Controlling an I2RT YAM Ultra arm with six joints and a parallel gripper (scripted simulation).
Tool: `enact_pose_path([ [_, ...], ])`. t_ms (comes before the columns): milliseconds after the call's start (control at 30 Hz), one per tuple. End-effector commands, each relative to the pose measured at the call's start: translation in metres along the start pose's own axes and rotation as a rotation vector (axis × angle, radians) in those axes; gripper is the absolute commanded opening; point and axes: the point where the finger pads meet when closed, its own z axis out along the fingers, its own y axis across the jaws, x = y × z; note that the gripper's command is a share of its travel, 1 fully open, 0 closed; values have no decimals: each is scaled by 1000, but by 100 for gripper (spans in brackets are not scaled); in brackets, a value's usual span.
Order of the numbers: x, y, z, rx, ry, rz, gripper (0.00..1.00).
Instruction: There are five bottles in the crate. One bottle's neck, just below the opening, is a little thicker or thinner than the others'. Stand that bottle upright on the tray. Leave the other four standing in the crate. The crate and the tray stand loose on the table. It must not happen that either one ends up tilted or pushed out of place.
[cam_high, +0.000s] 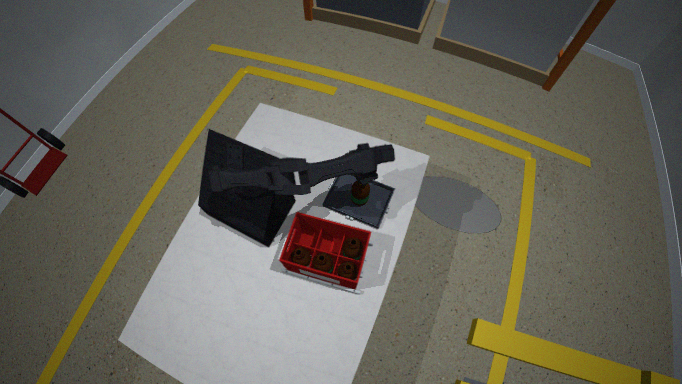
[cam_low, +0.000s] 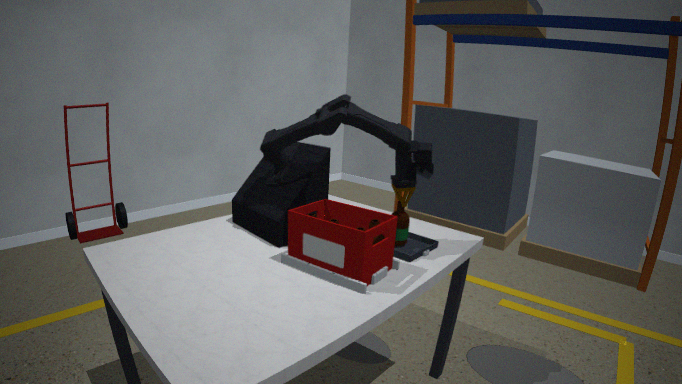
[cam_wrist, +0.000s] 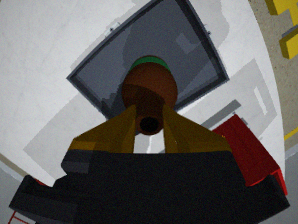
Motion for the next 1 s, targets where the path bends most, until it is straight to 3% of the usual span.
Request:
enact_pose_path([
  [0, -8, -2, -15, 20, -38, 2, 0],
  [33, -8, -2, -15, 20, -38, 2, 0],
  [67, -8, -2, -15, 20, -38, 2, 100],
  [967, -8, -2, -15, 20, -38, 2, 100],
])
